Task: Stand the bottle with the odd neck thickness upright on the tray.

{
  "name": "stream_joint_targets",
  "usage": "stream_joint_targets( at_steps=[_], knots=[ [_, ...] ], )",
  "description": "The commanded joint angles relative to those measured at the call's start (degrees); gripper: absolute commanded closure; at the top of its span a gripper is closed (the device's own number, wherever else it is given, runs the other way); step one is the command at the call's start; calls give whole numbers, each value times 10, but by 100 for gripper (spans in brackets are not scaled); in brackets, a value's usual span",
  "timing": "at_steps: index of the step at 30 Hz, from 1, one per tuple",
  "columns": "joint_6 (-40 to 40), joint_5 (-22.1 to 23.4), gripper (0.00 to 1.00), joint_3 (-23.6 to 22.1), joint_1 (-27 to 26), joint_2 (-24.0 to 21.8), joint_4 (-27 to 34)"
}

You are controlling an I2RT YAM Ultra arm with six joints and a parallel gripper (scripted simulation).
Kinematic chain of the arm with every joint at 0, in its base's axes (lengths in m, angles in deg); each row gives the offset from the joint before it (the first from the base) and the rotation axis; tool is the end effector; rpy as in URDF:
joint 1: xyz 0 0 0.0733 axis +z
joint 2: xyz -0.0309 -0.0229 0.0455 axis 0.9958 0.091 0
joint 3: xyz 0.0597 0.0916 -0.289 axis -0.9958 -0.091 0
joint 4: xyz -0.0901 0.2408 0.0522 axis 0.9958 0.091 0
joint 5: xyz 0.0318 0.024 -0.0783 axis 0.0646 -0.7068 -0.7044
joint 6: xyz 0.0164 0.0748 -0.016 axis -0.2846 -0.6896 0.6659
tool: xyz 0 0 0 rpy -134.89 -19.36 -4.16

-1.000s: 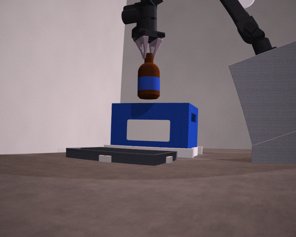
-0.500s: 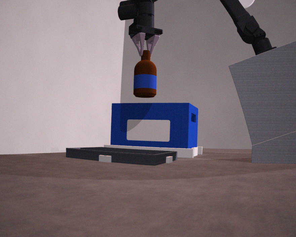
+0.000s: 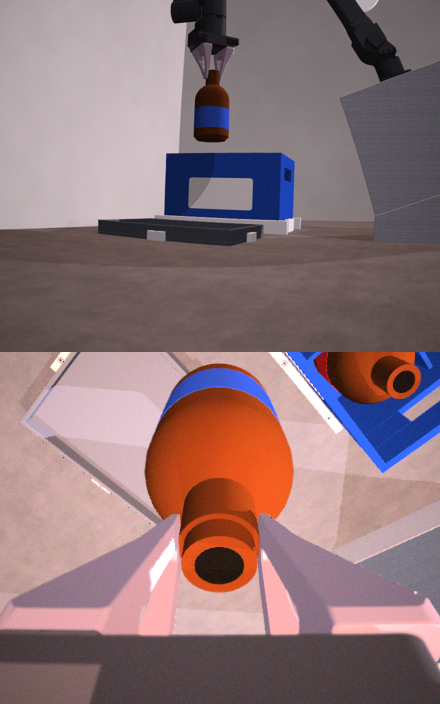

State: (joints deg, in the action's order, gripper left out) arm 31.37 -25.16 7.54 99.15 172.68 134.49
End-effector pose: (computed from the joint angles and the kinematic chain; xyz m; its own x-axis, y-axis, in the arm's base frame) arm 0.3479 0.0842 0.2975 -0.7572 0.6108 -0.2317 0.5900 0.7916 0.1589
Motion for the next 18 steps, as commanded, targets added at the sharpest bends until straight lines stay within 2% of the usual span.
stream_joint_targets(
  at_steps=[1,6,13,18],
  knots=[
    [-21,-12,100,20,20,-20,7],
    [-39,-18,100,25,40,3,8],
    [-57,-23,100,29,58,-10,10],
    [-74,-28,100,36,76,14,12]
  ],
)
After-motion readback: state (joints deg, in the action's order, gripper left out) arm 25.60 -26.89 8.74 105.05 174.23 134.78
